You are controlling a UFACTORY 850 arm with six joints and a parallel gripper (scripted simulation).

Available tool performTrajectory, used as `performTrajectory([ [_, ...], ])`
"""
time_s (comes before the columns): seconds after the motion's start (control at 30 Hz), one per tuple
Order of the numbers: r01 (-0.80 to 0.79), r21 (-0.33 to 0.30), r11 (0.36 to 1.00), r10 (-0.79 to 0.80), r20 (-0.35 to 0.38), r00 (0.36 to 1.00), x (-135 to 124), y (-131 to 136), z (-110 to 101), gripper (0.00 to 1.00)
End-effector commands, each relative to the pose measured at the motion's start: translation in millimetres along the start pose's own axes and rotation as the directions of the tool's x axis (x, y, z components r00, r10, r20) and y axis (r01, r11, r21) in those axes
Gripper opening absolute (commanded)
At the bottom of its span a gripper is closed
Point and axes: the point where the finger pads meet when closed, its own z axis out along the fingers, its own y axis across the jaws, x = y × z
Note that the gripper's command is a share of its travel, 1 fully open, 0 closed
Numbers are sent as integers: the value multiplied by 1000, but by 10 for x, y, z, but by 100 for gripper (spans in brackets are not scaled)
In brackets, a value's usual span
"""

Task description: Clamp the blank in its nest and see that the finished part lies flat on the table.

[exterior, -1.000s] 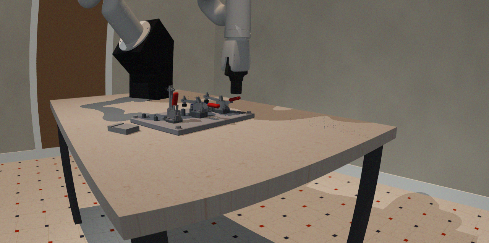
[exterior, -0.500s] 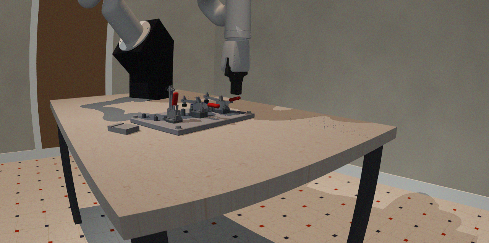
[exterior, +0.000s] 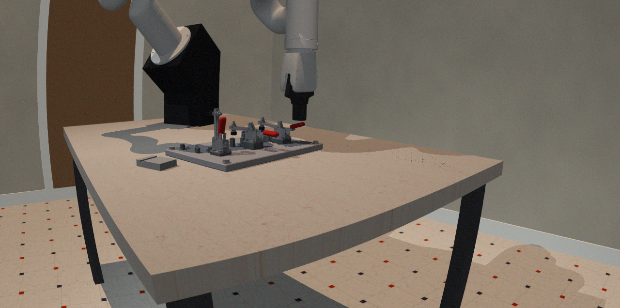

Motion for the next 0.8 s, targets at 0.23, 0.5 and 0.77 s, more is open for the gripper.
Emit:
performTrajectory([
  [0.23,0,0,1000,0,-1,1000,7,-1,11,0],
  [0.5,0,0,1000,0,-1,1000,7,-1,12,0],
  [0.77,0,0,1000,0,-1,1000,7,-1,26,0],
])
